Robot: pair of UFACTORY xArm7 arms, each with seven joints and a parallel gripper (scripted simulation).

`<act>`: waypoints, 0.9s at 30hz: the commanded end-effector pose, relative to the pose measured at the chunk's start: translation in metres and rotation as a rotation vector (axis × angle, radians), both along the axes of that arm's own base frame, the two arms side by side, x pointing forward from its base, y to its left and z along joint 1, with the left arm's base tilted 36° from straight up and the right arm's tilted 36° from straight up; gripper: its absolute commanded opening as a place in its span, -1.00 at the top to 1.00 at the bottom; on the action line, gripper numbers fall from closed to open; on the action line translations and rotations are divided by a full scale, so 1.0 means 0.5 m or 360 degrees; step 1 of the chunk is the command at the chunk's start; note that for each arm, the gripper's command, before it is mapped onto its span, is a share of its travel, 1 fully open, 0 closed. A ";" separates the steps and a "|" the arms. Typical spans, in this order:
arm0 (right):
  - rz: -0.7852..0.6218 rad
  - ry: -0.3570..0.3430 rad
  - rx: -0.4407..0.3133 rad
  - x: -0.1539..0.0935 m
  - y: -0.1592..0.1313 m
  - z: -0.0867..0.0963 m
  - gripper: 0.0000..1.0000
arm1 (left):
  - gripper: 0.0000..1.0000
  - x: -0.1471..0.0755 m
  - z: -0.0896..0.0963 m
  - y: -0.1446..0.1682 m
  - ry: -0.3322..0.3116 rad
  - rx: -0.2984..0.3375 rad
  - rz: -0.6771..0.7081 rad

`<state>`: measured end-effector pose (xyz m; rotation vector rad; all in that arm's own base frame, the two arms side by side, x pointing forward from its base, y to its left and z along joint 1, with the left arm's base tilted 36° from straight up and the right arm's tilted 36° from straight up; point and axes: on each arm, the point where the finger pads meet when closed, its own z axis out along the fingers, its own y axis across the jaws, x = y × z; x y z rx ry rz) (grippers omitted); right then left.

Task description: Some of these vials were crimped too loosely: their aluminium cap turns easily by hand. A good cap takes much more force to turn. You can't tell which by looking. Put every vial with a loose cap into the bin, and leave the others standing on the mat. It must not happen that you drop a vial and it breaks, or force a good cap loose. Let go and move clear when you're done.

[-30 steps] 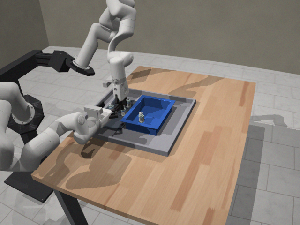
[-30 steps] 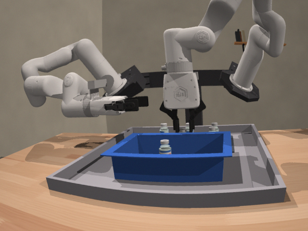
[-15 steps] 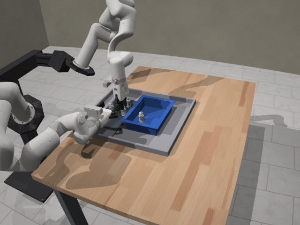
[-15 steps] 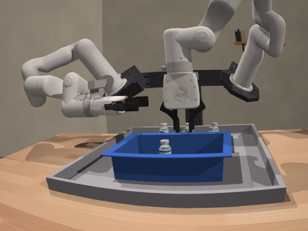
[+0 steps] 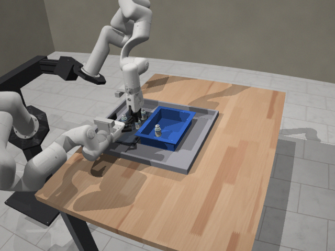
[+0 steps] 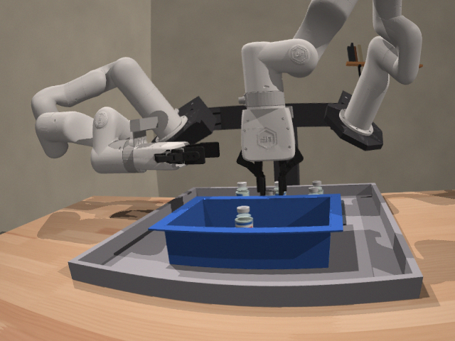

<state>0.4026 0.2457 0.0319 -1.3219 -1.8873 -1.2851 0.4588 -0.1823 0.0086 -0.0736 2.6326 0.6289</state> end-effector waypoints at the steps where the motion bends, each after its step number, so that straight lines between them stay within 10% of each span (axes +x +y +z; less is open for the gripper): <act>1: 0.0006 -0.0003 0.0002 -0.002 0.003 0.003 -1.00 | 0.32 0.001 0.003 -0.005 -0.0003 -0.0005 -0.0005; 27: 0.0006 -0.0003 0.0002 -0.001 0.002 0.003 -1.00 | 0.36 0.001 0.004 -0.005 -0.0003 -0.0005 -0.0005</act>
